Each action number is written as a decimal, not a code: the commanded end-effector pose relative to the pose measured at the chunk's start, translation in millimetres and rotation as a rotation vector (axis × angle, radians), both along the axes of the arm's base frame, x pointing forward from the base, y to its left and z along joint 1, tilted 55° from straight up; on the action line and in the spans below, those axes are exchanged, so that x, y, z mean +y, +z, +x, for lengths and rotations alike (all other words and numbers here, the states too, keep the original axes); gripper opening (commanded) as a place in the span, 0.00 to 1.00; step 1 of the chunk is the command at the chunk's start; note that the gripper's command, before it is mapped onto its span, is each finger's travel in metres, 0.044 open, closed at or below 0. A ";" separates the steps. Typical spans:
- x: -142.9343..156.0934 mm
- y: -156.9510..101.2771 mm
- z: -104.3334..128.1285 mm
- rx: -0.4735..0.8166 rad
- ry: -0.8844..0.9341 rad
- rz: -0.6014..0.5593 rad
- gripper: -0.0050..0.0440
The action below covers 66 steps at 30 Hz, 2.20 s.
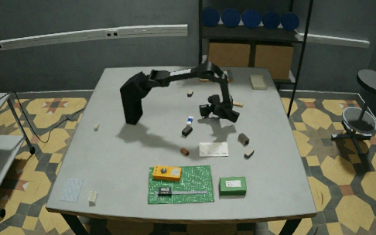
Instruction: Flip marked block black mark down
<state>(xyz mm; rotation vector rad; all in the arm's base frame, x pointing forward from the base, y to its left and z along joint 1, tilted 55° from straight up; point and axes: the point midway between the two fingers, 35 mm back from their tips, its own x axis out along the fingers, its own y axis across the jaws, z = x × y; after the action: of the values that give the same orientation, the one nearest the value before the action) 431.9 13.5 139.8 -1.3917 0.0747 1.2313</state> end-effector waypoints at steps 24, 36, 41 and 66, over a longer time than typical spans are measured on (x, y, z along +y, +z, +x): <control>-0.6 5.8 1.4 -0.019 0.003 0.000 0.64; -0.8 5.6 1.4 -0.018 0.002 -0.002 0.65; -0.8 5.6 1.4 -0.018 0.002 -0.002 1.00; -0.8 5.6 1.4 -0.018 0.002 -0.002 1.00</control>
<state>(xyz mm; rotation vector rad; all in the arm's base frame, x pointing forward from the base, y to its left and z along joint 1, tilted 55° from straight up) 431.8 13.7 140.0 -1.3913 0.0733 1.2313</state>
